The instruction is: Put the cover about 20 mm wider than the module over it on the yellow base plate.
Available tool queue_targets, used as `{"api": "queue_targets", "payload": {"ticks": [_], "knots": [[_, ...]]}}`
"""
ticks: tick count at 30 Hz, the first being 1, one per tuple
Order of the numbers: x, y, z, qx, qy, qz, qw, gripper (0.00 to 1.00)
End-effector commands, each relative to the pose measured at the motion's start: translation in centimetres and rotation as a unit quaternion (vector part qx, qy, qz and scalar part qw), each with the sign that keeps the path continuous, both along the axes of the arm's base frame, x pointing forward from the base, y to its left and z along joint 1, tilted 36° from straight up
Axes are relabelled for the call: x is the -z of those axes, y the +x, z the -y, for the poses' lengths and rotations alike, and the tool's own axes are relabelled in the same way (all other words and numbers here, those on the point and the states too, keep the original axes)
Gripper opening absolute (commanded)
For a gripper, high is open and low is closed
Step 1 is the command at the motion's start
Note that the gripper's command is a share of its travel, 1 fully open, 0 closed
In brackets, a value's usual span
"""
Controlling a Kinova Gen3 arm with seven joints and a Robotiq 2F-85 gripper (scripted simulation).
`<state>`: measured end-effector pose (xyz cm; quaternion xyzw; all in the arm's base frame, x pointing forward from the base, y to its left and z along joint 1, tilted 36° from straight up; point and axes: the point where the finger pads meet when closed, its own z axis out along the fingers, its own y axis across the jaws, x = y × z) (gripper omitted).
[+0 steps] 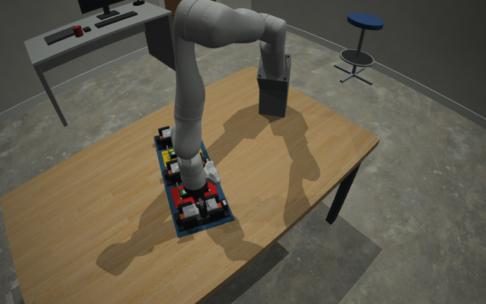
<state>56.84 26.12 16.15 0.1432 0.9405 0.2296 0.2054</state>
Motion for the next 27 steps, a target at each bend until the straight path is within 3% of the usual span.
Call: {"api": "queue_targets", "payload": {"ticks": [1,27], "knots": [[-0.13,0.16,0.02,0.001,0.001,0.002,1.0,1.0],[-0.21,0.49,0.03,0.002,0.001,0.004,1.0,1.0]]}}
